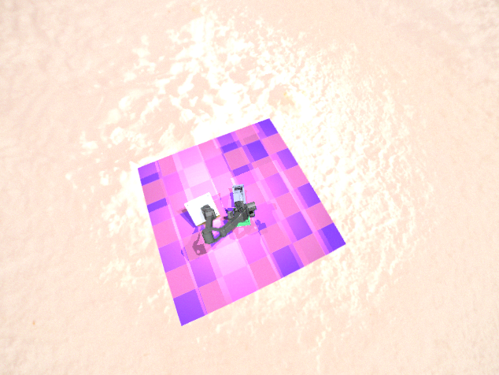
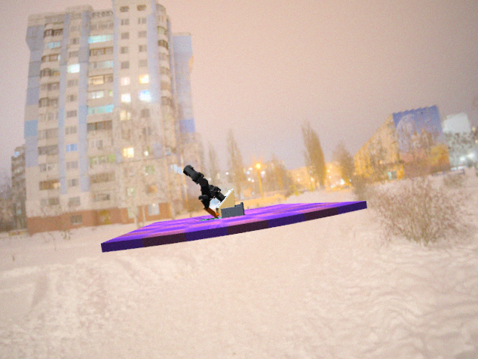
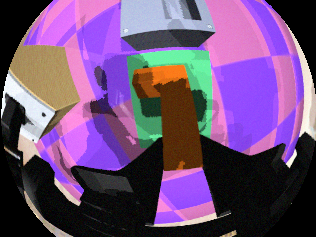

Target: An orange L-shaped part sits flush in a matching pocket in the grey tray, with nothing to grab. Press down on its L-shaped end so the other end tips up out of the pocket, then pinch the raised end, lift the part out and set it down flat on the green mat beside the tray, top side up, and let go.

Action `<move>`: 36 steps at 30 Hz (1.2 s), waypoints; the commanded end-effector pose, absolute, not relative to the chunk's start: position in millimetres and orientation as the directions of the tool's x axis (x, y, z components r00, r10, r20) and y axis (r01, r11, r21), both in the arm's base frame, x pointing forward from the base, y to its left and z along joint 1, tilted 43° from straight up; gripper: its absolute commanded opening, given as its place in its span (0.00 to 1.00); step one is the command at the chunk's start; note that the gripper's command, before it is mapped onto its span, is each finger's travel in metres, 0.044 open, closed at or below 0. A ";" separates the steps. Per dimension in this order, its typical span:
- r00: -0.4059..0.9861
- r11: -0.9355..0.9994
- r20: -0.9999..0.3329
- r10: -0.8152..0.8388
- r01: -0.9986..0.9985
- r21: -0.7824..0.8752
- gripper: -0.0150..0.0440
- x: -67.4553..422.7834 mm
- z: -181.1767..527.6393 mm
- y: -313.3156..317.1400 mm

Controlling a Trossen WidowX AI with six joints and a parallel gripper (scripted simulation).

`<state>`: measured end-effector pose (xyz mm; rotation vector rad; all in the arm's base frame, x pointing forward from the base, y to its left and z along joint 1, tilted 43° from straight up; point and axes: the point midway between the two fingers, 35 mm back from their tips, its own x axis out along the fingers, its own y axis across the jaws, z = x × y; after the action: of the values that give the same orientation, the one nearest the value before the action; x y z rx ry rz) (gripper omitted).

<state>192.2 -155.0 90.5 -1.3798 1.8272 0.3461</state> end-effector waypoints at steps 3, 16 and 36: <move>-0.082 0.367 -0.730 -0.679 -0.899 -0.240 0.39 192.2 90.6 -155.0; -0.081 0.367 -0.738 -0.670 -0.900 -0.235 0.93 201.3 128.2 -116.9; -0.075 0.358 -0.731 -0.678 -0.903 -0.239 0.93 201.0 150.6 -98.2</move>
<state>200.7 -98.3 150.9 -1.3843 1.8217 0.3499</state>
